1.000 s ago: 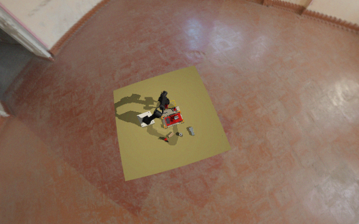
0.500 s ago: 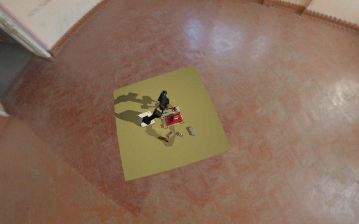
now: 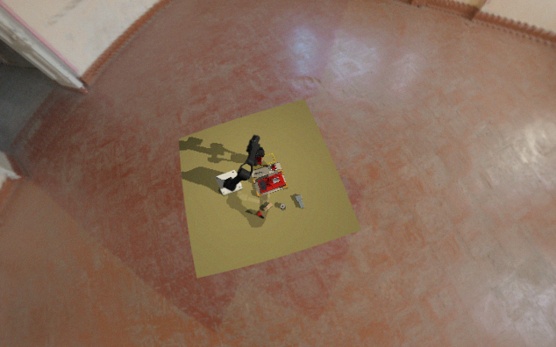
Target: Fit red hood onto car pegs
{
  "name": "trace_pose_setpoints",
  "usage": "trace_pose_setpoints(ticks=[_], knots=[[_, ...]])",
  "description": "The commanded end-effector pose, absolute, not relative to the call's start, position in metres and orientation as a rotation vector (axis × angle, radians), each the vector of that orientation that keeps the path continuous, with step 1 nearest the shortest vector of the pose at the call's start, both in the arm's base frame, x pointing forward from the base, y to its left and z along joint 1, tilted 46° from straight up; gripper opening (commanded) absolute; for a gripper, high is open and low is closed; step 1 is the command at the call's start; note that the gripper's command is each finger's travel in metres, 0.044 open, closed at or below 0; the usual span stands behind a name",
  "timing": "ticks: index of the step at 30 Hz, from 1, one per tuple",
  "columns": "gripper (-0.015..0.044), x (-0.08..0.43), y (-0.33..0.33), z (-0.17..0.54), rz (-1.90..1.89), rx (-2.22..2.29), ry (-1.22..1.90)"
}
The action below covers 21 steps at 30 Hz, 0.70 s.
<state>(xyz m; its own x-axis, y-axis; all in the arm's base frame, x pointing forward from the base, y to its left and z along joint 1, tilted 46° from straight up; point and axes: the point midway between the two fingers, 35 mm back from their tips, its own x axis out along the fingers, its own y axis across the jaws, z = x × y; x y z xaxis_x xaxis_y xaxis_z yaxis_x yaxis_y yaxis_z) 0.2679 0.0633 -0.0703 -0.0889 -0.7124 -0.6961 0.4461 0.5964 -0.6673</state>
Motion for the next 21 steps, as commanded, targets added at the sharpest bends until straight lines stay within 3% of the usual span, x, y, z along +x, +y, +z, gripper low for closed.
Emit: trace_pose_setpoints(ticks=[1, 21], knots=[[0.0, 0.27, 0.072, -0.061, -0.979, -0.238, 1.34], [0.0, 0.271, 0.085, -0.049, -1.075, -0.133, 1.262]])
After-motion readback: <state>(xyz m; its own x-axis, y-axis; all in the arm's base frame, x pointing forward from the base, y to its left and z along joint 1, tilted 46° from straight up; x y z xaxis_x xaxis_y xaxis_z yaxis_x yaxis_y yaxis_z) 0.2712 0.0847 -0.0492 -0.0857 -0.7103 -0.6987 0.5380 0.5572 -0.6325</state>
